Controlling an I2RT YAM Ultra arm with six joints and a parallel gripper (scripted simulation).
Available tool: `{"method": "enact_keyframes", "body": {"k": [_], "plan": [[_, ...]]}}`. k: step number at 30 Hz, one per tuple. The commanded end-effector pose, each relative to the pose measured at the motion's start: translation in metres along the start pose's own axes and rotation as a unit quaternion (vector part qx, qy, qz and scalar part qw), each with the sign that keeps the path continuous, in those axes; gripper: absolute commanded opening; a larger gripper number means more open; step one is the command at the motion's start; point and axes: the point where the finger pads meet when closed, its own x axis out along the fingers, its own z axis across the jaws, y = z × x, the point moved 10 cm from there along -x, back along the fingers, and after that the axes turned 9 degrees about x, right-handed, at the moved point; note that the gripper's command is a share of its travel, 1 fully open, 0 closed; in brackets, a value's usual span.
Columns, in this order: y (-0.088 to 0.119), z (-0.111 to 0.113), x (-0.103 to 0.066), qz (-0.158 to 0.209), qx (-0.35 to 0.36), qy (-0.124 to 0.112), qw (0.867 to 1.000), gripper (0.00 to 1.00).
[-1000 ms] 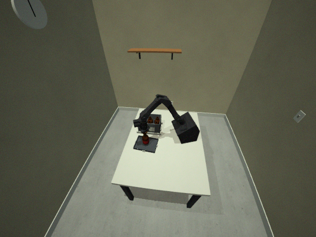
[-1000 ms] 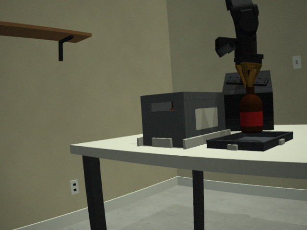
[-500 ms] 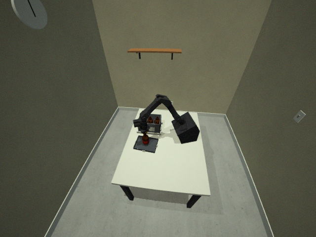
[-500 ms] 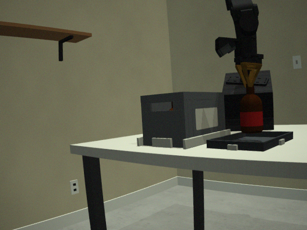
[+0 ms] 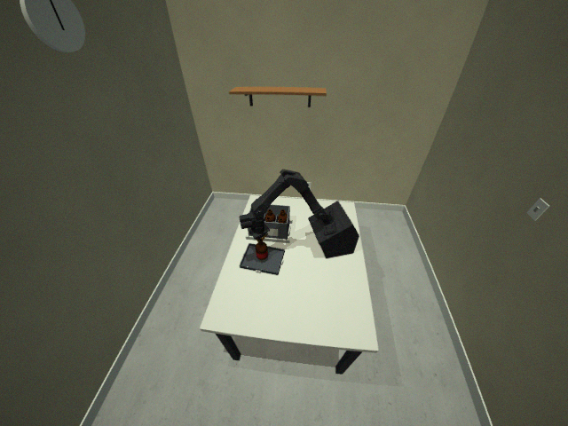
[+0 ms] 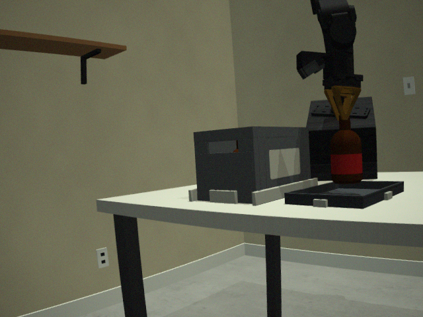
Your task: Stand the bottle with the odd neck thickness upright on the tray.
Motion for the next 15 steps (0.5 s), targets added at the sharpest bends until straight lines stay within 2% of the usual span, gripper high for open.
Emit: {"method": "enact_keyframes", "body": {"k": [1,10,15], "plan": [[-0.005,0.004,-0.009,-0.010,0.002,-0.017,1.000,0.00],[-0.004,0.003,-0.006,-0.010,0.002,-0.015,1.000,0.00],[-0.001,-0.002,0.005,-0.006,-0.001,0.000,1.000,0.00]]}}
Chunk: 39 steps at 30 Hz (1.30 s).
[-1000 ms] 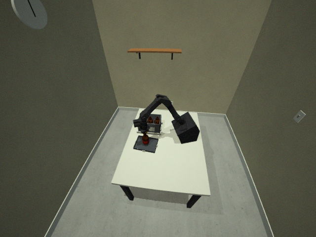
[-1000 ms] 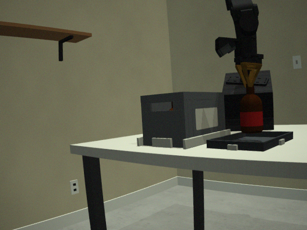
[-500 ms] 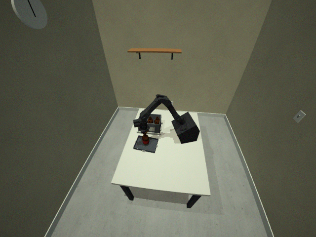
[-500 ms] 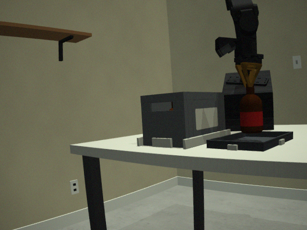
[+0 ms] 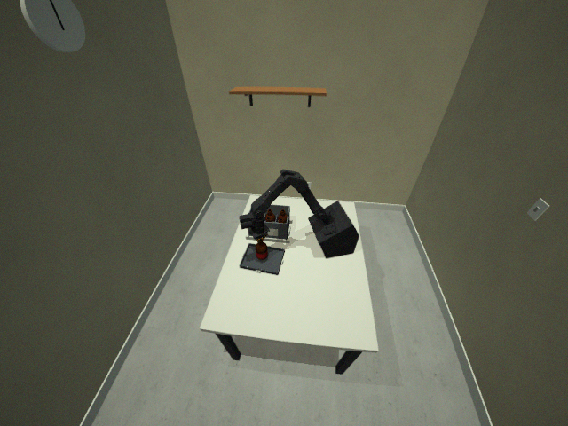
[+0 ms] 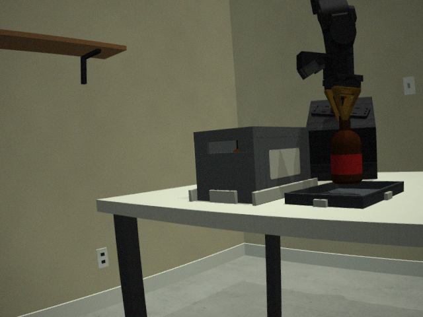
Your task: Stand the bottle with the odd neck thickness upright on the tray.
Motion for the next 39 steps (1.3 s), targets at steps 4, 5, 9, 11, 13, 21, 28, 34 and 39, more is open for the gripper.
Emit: {"method": "enact_keyframes", "body": {"k": [4,5,9,11,13,21,28,34,39], "plan": [[-0.004,0.009,-0.012,-0.012,0.003,-0.030,0.999,0.00],[-0.003,0.008,-0.010,-0.011,0.003,-0.027,1.000,0.00],[0.002,0.001,0.006,-0.006,-0.001,-0.004,1.000,0.00],[0.002,0.000,0.005,-0.006,-0.001,-0.007,1.000,0.00],[0.001,0.006,-0.001,-0.008,0.000,-0.019,1.000,0.00],[0.003,0.002,0.006,-0.006,0.000,-0.009,1.000,0.00],[0.003,0.001,0.007,-0.006,0.000,-0.007,1.000,0.00],[0.003,0.001,0.007,-0.006,0.000,-0.007,1.000,0.00],[0.003,0.001,0.007,-0.006,0.000,-0.007,1.000,0.00]]}}
